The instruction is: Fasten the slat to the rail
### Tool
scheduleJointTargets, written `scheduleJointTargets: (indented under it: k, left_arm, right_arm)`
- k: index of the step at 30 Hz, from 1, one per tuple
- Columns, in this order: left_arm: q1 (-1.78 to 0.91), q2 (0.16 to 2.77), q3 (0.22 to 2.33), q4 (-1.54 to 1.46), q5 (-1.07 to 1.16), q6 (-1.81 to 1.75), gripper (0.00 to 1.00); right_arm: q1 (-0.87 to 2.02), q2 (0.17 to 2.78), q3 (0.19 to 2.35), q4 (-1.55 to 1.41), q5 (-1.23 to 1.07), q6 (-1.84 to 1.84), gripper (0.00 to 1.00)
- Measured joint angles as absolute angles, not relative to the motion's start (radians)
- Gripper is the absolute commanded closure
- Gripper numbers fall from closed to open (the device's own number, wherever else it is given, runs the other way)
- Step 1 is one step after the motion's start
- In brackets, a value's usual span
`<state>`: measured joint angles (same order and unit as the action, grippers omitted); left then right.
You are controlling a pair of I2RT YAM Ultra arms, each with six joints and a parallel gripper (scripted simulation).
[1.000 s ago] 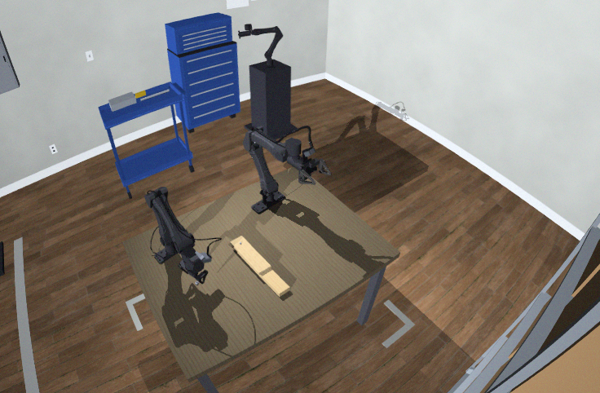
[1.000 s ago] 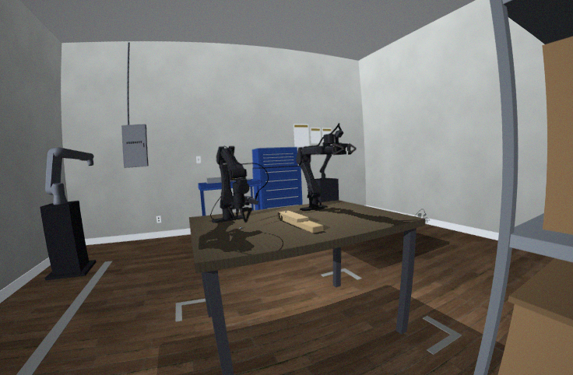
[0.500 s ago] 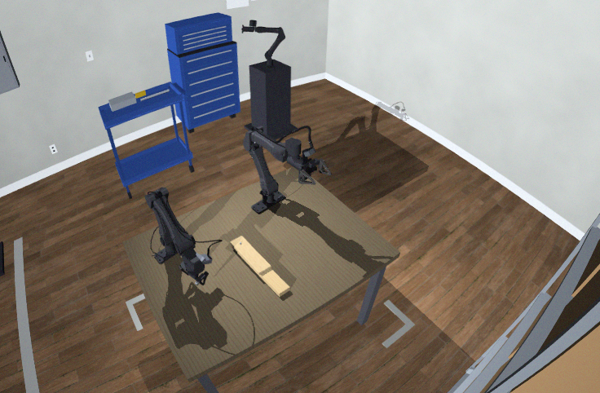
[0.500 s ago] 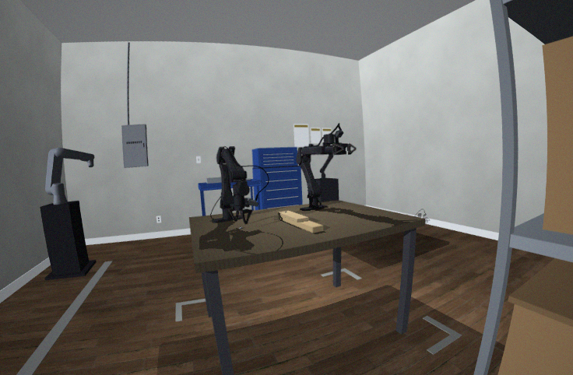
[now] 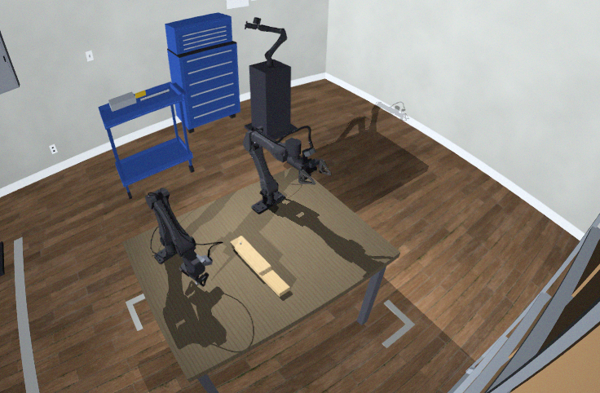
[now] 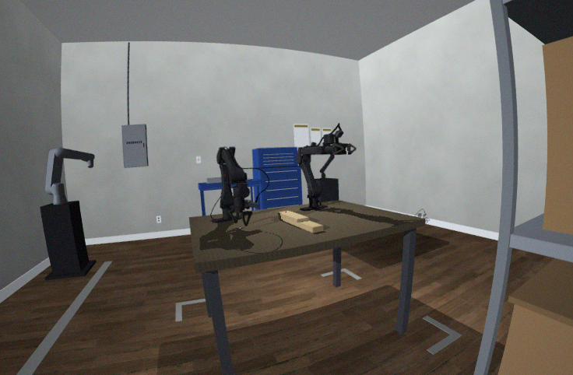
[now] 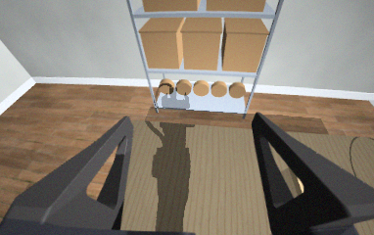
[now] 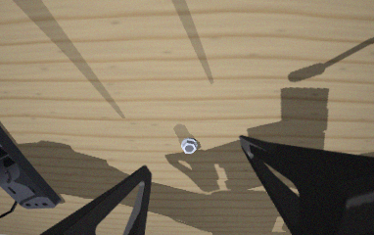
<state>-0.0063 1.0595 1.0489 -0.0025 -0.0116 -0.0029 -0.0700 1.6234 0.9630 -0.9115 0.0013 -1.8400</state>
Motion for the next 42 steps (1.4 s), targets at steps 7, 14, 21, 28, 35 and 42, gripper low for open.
scheduleJointTargets:
  k: [7,14,21,28,35,42]
  left_arm:
    - [-0.006,1.06,1.049,-0.002,-0.012,-0.003,0.0]
    - [-0.006,1.06,1.049,-0.002,-0.012,-0.003,0.0]
    - [-0.006,1.06,1.049,-0.002,-0.012,-0.003,0.0]
    - [-0.006,1.06,1.049,-0.002,-0.012,-0.003,0.0]
    - [-0.006,1.06,1.049,-0.002,-0.012,-0.003,0.0]
    - [-0.006,1.06,1.049,-0.002,-0.012,-0.003,0.0]
  right_arm:
    - [-0.07,1.629,0.954,-0.894,0.001,-1.84,0.0]
    - [-0.07,1.638,0.942,-0.875,0.001,-1.84,0.0]
    - [-0.07,1.644,0.933,-0.859,0.001,-1.84,0.0]
    - [-0.07,1.652,0.921,-0.839,0.001,-1.84,0.0]
    - [-0.07,1.658,0.915,-0.828,0.001,-1.84,0.34]
    - [-0.07,1.658,0.915,-0.829,0.001,-1.84,0.74]
